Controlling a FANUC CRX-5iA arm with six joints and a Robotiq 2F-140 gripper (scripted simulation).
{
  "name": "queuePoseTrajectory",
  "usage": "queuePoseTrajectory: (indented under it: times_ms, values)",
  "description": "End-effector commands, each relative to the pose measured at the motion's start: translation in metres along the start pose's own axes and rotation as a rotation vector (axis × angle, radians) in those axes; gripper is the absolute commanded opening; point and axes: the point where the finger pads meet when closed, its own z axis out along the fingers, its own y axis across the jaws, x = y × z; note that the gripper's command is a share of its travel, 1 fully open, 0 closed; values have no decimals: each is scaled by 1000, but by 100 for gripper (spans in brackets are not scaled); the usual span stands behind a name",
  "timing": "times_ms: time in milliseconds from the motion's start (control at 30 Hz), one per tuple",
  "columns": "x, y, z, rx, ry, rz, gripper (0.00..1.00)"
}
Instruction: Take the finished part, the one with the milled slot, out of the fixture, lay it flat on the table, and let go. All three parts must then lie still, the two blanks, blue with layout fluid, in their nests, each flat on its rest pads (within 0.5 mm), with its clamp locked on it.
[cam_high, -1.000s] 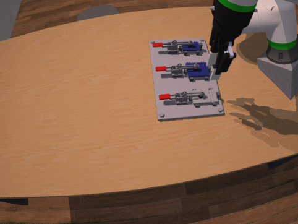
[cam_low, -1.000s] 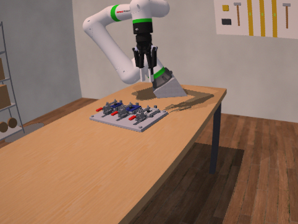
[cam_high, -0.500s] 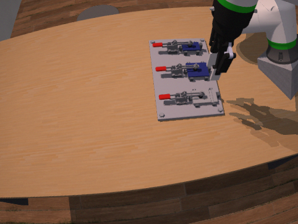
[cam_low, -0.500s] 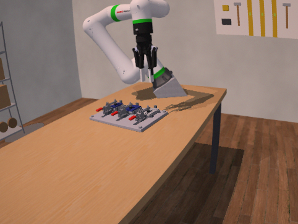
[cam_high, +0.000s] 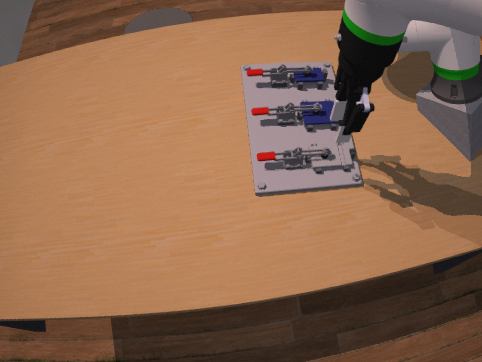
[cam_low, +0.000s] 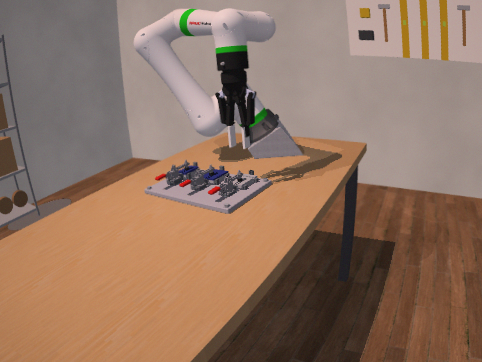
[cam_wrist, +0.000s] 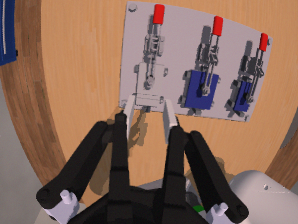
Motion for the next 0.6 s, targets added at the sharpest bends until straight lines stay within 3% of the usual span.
queuePoseTrajectory:
  times_ms: [0, 400, 567]
  values:
    - [0, 0, 7, 0, 1, 0, 28]
    - [3, 0, 11, 0, 1, 0, 28]
    - [17, 0, 11, 0, 1, 0, 28]
